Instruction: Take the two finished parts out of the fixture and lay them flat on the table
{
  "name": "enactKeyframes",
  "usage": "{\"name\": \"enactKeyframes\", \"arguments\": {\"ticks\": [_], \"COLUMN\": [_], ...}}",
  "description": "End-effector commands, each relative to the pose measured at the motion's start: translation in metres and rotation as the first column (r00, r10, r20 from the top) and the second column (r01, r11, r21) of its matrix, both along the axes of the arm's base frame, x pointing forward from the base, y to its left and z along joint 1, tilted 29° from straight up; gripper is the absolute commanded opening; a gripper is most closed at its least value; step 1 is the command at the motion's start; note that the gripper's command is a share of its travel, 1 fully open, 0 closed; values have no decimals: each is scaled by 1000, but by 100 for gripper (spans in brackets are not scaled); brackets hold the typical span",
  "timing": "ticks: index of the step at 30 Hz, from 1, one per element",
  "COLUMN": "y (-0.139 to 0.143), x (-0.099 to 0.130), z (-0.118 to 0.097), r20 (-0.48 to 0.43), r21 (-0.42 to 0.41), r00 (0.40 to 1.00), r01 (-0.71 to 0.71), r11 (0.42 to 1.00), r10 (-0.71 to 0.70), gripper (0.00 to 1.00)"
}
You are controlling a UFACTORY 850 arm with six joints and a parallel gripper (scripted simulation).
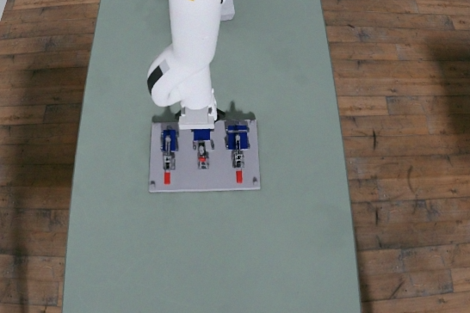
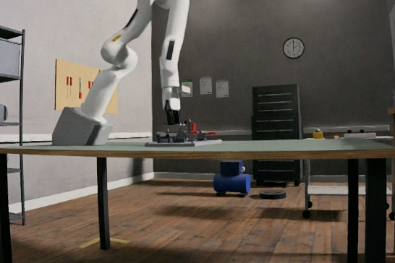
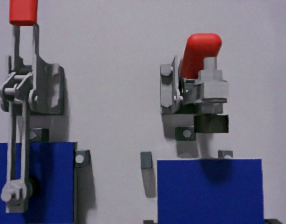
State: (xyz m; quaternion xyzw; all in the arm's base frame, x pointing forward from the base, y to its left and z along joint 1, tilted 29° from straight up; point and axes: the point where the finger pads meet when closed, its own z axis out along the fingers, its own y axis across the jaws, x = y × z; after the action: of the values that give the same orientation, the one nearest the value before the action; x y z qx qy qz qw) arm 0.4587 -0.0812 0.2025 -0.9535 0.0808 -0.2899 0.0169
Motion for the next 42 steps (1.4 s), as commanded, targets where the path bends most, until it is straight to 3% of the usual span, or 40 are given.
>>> {"name": "enactKeyframes", "arguments": {"ticks": [1, 25, 42], "y": [0, 3, 33], "x": [0, 1, 5], "z": [1, 1, 4], "r20": [1, 1, 1], "r21": [0, 0, 0], "r00": [1000, 1000, 1000], "r01": [0, 0, 0], "r11": [1000, 1000, 1000], "r10": [0, 0, 0], "gripper": [0, 0, 0]}}
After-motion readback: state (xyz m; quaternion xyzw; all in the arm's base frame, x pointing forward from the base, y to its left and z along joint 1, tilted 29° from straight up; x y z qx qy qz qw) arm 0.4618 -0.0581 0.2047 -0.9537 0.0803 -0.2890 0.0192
